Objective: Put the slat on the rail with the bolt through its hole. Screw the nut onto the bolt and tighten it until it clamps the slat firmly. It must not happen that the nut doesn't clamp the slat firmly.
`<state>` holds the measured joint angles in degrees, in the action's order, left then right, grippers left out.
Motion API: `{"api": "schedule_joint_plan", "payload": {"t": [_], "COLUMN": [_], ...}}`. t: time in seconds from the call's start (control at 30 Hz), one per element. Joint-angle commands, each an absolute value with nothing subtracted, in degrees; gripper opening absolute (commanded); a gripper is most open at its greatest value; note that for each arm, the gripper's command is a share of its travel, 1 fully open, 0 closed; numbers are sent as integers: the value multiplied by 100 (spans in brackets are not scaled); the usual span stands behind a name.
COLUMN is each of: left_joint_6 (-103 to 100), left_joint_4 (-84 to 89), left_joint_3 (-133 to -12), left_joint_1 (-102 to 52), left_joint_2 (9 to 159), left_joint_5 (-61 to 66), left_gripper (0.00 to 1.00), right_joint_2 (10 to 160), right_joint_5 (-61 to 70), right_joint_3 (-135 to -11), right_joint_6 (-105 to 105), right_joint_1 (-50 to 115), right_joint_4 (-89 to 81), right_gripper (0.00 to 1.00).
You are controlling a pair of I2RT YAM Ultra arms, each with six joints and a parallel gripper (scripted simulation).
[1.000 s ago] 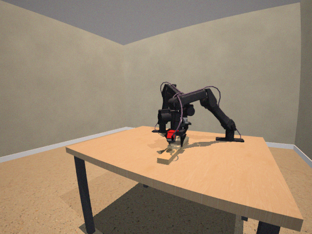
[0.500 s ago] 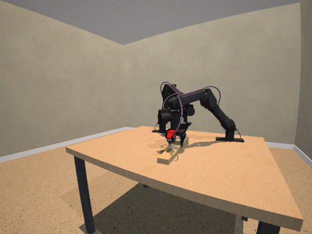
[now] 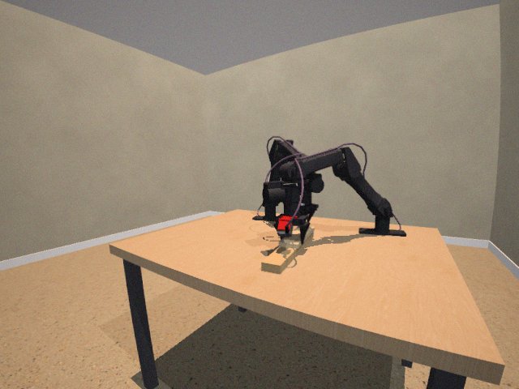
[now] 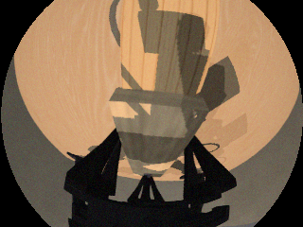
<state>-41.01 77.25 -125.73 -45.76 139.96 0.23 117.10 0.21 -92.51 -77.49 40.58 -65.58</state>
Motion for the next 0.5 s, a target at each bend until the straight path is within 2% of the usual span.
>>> {"api": "schedule_joint_plan", "payload": {"t": [0.0, 0.47], "left_joint_6": [-4102, -4102], "left_joint_4": [7723, 7723], "left_joint_3": [-12598, -12598], "left_joint_1": [-4576, -4576], "left_joint_2": [13942, 13942], "left_joint_5": [23, 23], "left_gripper": [72, 72], "right_joint_2": [11660, 11658], "right_joint_5": [41, 12], "right_joint_3": [-9259, -9254], "right_joint_6": [-8725, -10950], "right_joint_1": [4031, 4045], "right_joint_4": [-6533, -6527], "right_gripper": [12, 12]}}
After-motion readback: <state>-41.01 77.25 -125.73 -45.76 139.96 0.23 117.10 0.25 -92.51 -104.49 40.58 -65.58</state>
